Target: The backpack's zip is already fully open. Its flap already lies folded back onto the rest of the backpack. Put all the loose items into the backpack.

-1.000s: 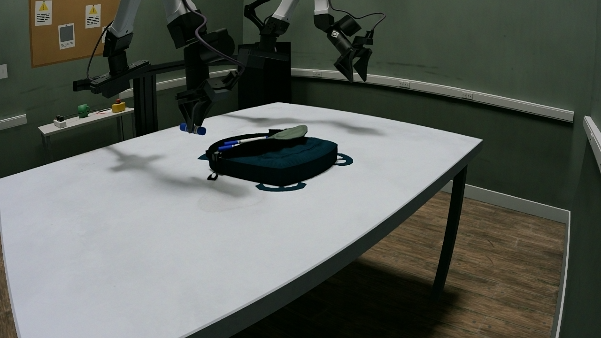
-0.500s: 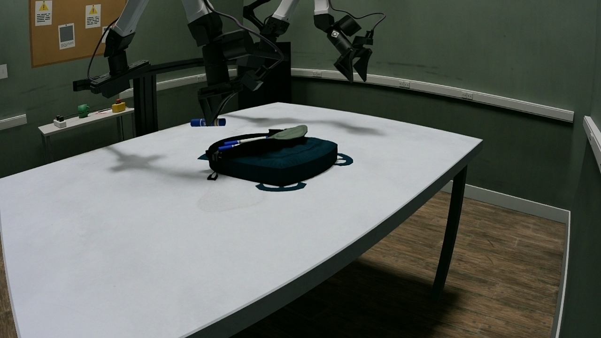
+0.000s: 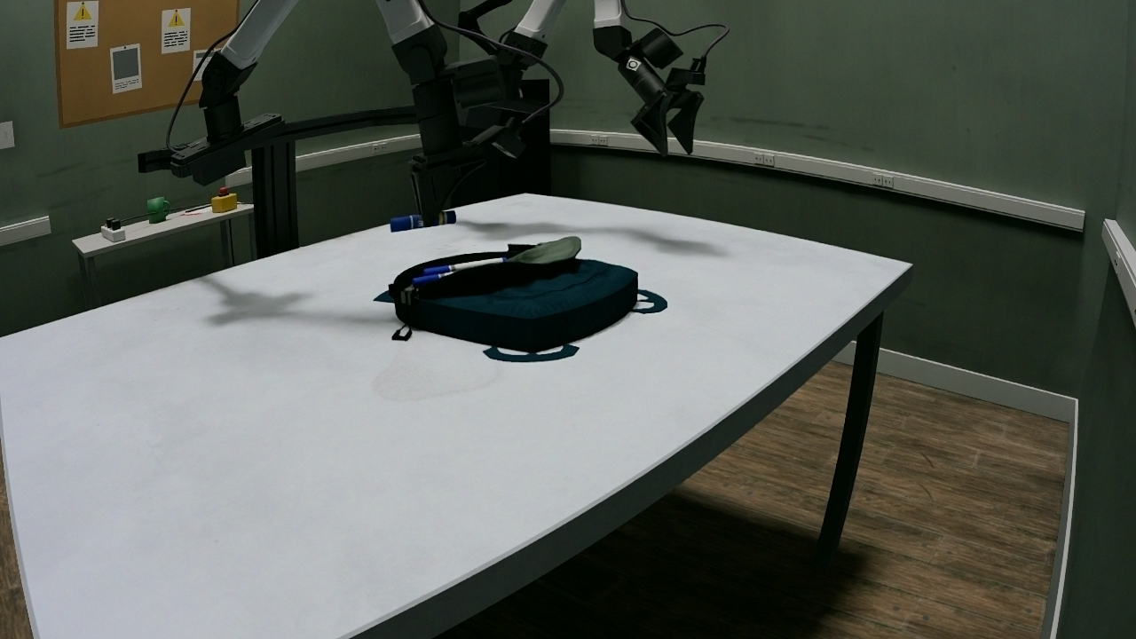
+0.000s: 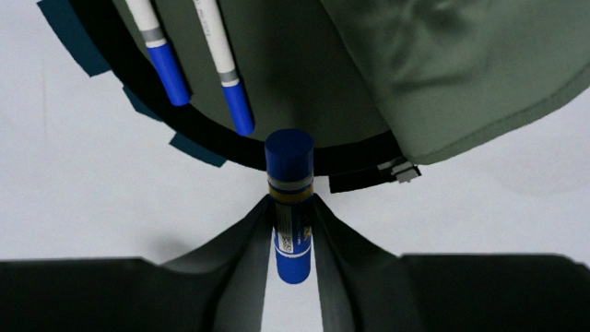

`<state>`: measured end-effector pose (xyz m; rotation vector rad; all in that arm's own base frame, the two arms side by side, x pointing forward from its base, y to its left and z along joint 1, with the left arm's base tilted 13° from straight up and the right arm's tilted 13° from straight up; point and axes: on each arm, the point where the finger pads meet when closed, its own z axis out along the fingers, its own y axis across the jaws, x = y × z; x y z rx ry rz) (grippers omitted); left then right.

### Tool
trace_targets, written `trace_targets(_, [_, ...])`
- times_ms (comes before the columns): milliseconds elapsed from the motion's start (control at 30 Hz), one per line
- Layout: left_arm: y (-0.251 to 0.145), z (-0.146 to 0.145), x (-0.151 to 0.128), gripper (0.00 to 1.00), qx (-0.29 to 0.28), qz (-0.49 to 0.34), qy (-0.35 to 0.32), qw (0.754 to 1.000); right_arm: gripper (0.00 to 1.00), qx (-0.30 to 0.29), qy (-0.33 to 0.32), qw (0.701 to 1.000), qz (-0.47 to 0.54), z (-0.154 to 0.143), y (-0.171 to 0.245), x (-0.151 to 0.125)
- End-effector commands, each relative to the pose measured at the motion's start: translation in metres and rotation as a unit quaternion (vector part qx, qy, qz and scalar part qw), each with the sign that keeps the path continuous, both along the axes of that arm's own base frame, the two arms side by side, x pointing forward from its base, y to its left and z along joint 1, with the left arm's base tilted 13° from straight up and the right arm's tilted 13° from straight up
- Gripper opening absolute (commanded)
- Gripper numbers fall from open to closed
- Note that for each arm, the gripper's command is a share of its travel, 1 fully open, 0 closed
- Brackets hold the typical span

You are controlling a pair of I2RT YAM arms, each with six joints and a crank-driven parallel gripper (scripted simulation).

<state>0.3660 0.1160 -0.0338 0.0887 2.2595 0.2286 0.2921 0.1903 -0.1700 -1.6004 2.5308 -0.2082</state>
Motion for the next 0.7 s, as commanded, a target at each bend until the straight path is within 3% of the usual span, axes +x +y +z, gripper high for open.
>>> trace_targets(0, [-0.001, 0.004, 0.004, 0.90, 0.001, -0.003, -0.007, 1.000, 0.14, -0.008, 0.020, 0.997, 0.070, -0.002, 0.014, -0.002])
trace_targets(433, [-0.001, 0.004, 0.004, 0.90, 0.001, -0.003, -0.007, 1.000, 0.14, -0.003, 0.011, 0.998, 0.069, -0.035, 0.008, 0.009])
trace_targets(500, [-0.001, 0.004, 0.004, 0.90, 0.001, -0.003, -0.007, 1.000, 0.14, -0.003, 0.011, 0.998, 0.069, -0.035, 0.008, 0.009])
trace_targets(533, [-0.001, 0.004, 0.004, 0.90, 0.001, -0.003, -0.007, 1.000, 0.14, 0.016, -0.013, 0.997, 0.068, -0.017, 0.020, 0.024])
trace_targets(567, [-0.001, 0.004, 0.004, 0.90, 0.001, -0.003, -0.007, 1.000, 0.14, -0.002, 0.011, 0.998, 0.069, -0.040, 0.007, 0.010])
trace_targets(667, [-0.001, 0.004, 0.004, 0.90, 0.001, -0.003, -0.007, 1.000, 0.14, -0.002, 0.011, 0.998, 0.069, -0.048, 0.005, 0.011])
